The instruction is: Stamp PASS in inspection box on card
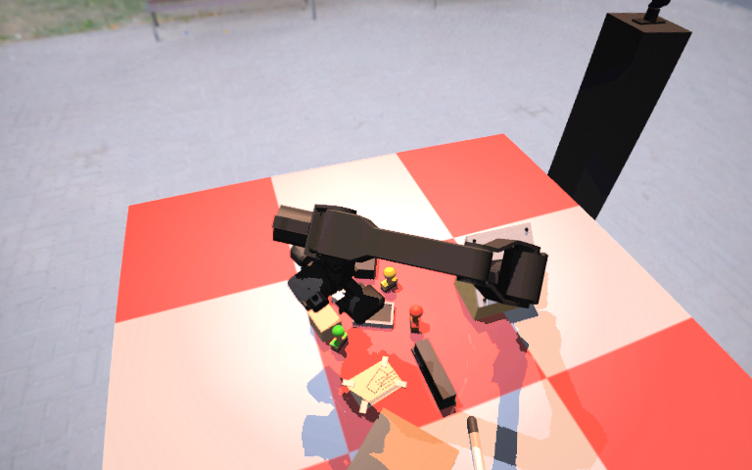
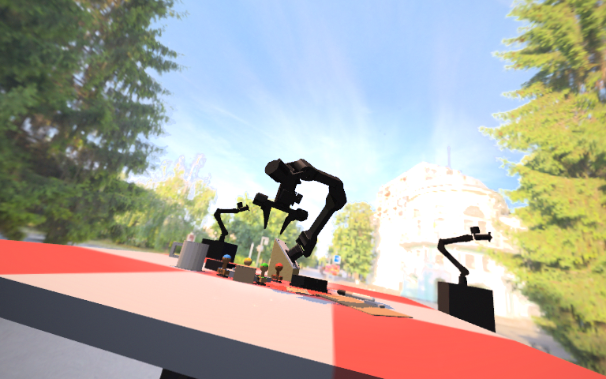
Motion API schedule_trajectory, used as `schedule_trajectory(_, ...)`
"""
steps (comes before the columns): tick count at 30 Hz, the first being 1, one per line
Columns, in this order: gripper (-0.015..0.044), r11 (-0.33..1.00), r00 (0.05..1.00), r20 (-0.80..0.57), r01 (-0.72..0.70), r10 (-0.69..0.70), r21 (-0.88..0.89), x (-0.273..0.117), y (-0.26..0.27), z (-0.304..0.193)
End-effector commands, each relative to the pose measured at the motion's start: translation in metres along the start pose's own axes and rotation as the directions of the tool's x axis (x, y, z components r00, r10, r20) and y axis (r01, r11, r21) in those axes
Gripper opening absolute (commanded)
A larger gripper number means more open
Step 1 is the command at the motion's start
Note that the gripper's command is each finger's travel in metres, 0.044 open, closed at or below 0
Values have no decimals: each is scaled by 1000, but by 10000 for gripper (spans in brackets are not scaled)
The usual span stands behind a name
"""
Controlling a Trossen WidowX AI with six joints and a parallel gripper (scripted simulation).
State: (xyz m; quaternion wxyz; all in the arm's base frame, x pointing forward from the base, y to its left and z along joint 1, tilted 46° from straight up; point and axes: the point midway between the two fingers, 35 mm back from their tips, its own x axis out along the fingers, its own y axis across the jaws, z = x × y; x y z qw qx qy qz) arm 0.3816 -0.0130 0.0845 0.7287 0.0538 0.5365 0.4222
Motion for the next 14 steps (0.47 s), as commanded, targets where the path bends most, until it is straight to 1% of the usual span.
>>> schedule_trajectory(1, 254, 1000, 1000, -3, 1, -1, -6, 0, 0, -1)
schedule_trajectory(14, 254, 1000, 1000, 0, 0, 0, 0, 0, 0, 0)
